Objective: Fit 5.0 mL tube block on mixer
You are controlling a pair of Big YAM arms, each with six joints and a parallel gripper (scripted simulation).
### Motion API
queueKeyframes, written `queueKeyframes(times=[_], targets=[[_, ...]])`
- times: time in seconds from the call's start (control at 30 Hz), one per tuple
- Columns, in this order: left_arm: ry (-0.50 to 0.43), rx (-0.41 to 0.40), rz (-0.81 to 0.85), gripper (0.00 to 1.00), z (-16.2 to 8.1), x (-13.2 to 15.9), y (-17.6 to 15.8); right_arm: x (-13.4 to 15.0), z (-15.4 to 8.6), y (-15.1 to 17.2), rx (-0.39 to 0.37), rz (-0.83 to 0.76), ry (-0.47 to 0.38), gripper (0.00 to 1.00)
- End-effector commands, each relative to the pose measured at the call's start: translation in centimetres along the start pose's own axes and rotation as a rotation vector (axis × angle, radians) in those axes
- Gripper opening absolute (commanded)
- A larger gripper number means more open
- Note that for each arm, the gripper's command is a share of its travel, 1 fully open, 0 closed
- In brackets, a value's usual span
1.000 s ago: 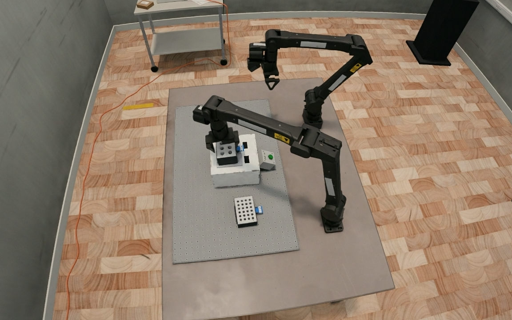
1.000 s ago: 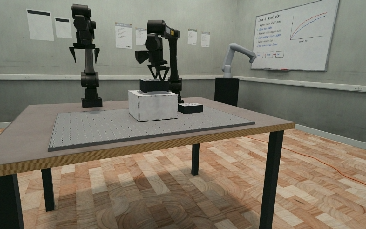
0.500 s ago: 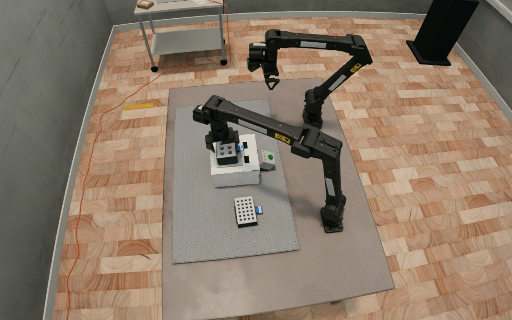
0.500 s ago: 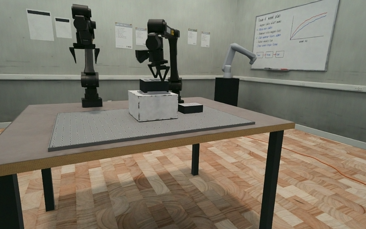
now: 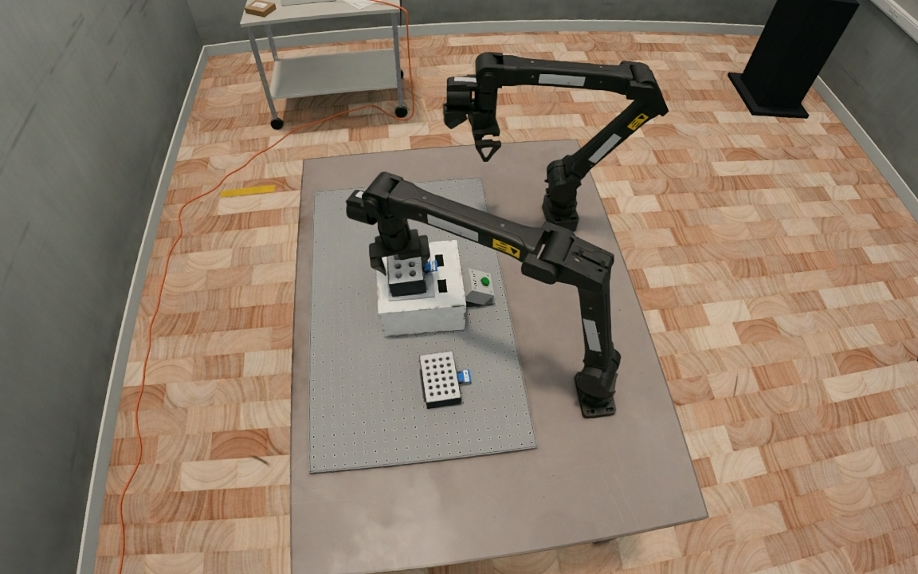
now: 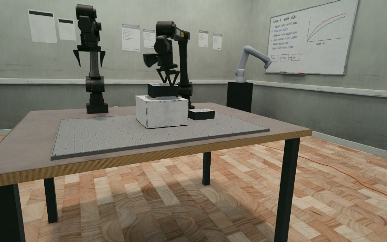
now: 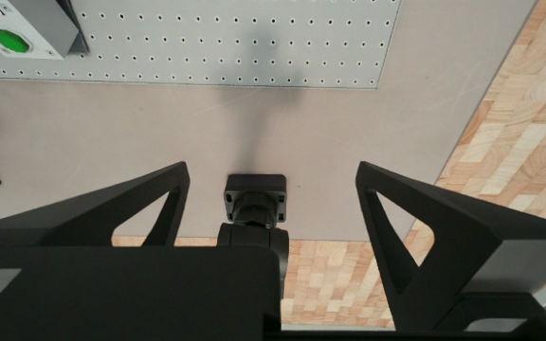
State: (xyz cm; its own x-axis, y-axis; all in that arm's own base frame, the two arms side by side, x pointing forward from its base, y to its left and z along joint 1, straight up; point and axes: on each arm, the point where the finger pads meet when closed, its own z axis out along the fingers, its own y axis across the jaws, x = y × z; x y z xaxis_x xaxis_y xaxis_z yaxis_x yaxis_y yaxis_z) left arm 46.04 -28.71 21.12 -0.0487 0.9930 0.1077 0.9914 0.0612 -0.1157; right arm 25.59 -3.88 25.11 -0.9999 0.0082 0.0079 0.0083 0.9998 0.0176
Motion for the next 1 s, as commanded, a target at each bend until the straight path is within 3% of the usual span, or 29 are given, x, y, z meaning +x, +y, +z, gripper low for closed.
queueKeyframes(times=[0.0, 0.27, 0.63, 0.97], targets=[[0.017, 0.028, -0.006, 1.0, 0.9, 0.6, 0.1, -1.4, -2.4, -0.5, 0.01, 0.013, -0.075, 1.0], [0.021, 0.034, 0.001, 1.0, 1.1, 1.2, -0.1, -0.7, -1.0, -0.4, 0.005, 0.014, -0.042, 1.0], [-0.002, -0.01, 0.015, 1.0, -1.0, 0.4, -0.4, -0.2, -0.2, -0.3, 0.002, 0.014, -0.021, 1.0], [-0.048, -0.074, 0.004, 1.0, -3.9, 0.0, 1.6, -0.5, -0.8, -0.3, 0.003, 0.013, -0.035, 1.0]])
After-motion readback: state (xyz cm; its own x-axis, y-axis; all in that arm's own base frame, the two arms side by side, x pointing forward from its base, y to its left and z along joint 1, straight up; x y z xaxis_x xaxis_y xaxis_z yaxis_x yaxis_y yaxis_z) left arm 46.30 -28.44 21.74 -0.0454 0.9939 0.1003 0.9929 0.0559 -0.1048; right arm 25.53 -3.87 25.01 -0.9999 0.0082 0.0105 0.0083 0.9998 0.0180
